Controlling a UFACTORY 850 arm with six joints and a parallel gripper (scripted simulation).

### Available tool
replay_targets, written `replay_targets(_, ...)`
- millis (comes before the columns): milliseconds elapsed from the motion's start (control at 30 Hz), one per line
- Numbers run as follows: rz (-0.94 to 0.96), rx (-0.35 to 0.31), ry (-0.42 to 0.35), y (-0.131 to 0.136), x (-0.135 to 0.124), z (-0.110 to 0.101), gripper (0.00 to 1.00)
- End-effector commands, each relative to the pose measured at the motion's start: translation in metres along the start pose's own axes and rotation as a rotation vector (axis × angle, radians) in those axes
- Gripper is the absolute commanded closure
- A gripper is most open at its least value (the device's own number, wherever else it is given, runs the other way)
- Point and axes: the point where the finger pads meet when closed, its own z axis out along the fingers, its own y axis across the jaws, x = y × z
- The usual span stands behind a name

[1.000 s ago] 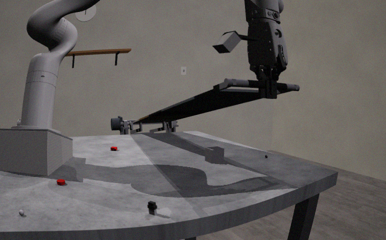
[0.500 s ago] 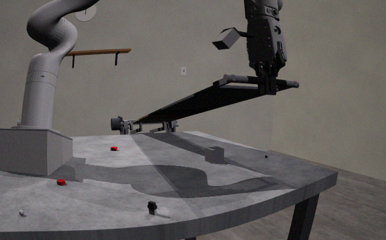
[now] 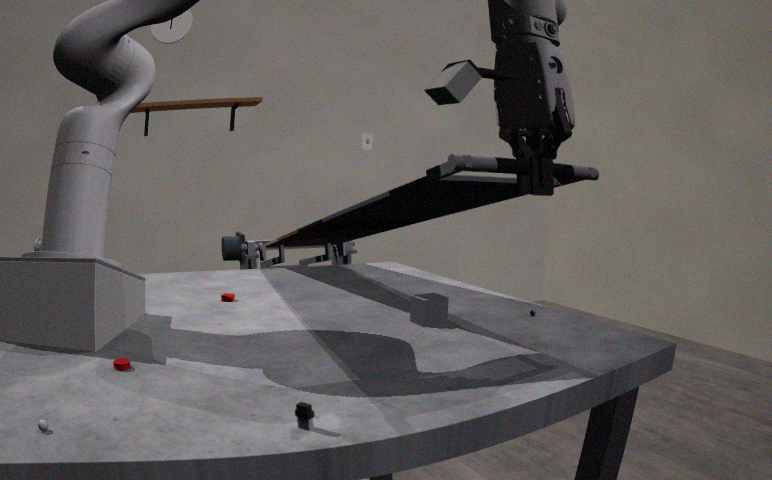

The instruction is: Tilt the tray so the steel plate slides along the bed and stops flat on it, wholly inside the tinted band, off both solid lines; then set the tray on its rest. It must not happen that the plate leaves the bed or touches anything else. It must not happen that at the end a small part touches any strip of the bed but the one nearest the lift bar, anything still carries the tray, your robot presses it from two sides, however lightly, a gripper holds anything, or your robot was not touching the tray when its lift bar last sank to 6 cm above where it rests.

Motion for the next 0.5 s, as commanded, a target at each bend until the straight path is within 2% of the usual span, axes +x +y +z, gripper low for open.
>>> replay_targets(0, 0.0, -0.001, 0.0, -0.0021, -0.0009, 0.0068, 1.0)
replay_targets(467, 0.0, -0.001, 0.0, -0.0032, -0.0009, 0.0126, 1.0)
